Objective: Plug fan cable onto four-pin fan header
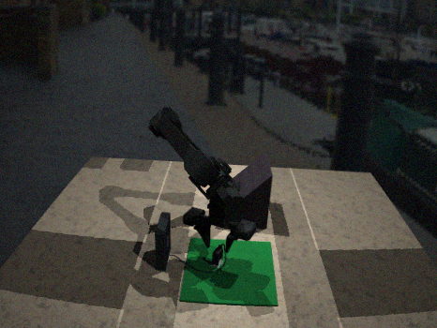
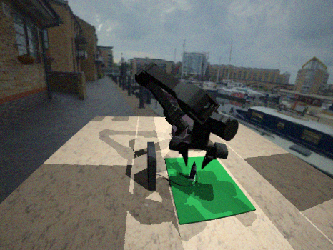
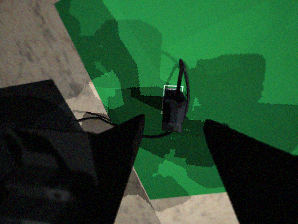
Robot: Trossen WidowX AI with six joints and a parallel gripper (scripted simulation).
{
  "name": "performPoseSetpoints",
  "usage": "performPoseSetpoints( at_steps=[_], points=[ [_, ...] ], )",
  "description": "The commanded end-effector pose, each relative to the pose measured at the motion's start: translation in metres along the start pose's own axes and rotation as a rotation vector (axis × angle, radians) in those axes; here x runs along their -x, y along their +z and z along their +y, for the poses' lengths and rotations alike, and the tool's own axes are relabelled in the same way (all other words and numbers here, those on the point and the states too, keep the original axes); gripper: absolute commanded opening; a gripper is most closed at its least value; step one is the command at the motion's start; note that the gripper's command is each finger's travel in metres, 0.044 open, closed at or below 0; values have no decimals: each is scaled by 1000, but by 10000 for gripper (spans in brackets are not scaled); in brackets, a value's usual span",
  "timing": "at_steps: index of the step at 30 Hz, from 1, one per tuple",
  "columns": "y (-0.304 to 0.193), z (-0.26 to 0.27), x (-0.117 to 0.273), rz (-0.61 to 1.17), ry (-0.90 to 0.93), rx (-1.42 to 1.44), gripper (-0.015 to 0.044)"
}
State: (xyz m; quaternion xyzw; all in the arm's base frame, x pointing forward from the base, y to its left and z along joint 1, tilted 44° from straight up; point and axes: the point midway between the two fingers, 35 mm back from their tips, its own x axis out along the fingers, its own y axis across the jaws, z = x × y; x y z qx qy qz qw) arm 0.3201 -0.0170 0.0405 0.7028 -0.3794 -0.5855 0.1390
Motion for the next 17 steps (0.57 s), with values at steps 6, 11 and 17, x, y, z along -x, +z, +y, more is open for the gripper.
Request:
performPoseSetpoints(
  at_steps=[6,11,17],
  points=[
    [0,0,24,8,-13,-13,260],
    [59,-8,28,4,-21,-9,260],
    [119,-3,23,4,-13,-10,260]
  ],
)
